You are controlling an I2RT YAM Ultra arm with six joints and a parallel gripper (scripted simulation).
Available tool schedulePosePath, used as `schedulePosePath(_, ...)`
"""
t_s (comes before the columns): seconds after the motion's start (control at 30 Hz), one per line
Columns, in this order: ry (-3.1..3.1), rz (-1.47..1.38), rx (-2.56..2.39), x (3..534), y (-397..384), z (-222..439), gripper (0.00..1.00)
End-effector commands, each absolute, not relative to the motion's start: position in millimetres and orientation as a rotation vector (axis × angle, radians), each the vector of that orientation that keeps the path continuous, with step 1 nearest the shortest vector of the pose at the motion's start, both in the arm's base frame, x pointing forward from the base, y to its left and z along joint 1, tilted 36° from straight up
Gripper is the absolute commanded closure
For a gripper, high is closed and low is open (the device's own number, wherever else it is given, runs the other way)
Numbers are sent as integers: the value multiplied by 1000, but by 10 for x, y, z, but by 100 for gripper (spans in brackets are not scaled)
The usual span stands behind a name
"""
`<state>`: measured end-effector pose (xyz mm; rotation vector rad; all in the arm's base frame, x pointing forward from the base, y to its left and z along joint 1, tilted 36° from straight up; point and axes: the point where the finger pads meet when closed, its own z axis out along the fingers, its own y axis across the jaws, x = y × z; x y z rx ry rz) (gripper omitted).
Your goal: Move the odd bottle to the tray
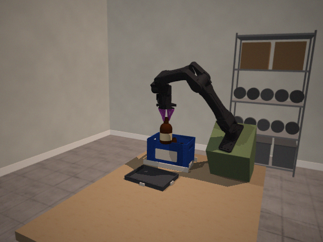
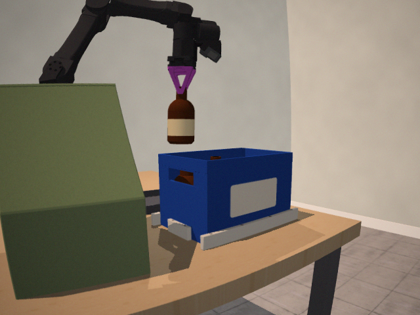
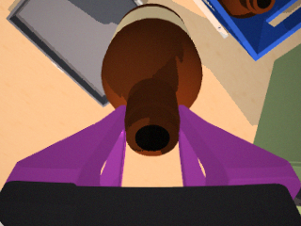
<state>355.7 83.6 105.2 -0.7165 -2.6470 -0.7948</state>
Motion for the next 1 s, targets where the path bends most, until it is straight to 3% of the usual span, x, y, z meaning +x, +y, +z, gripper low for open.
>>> schedulePosePath(0.0,-2688,-815,-759,3643,806,1286,100)
schedulePosePath(0.97,-2683,-827,-775,3701,1241,1622,100)
